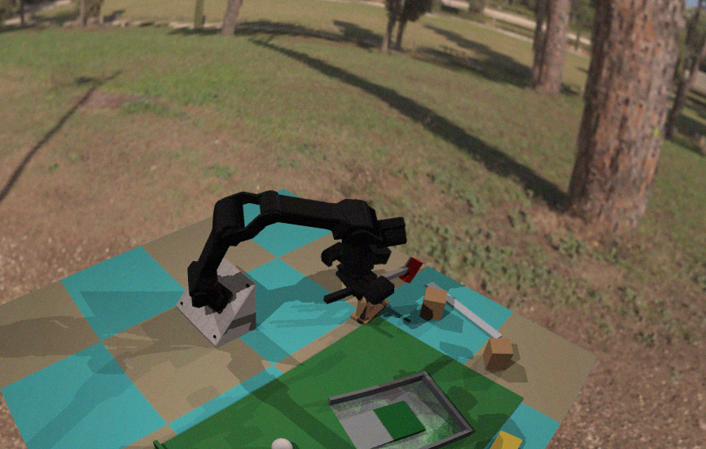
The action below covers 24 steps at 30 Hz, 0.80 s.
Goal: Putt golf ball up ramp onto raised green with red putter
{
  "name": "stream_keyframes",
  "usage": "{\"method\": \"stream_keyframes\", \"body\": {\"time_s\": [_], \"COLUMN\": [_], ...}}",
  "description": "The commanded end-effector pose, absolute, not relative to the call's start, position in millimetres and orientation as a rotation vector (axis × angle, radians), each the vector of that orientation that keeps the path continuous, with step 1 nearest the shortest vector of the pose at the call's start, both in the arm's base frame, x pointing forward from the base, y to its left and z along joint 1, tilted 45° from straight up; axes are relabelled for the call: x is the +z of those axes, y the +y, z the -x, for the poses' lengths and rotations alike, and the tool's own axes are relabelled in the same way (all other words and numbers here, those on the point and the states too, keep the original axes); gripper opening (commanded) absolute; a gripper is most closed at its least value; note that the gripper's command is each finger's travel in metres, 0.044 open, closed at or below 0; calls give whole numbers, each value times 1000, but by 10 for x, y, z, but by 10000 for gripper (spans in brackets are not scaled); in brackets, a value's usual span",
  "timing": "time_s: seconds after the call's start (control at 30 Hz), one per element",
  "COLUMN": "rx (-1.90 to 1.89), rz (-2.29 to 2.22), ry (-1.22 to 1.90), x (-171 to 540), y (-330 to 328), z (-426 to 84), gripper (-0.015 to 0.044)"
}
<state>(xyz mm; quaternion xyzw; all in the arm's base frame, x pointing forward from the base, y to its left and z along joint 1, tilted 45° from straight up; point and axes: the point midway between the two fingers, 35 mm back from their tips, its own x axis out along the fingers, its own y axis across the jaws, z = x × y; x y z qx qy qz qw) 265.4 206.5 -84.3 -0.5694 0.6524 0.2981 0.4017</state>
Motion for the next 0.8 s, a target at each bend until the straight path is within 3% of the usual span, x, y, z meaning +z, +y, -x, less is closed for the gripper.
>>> {"method": "stream_keyframes", "body": {"time_s": [0.0,0.77], "rx": [629,-102], "rz": [1364,872], "ry": [1655,1620], "x": [-614,589], "y": [1917,751], "z": [-2757,-3011], "gripper": [0,0]}}
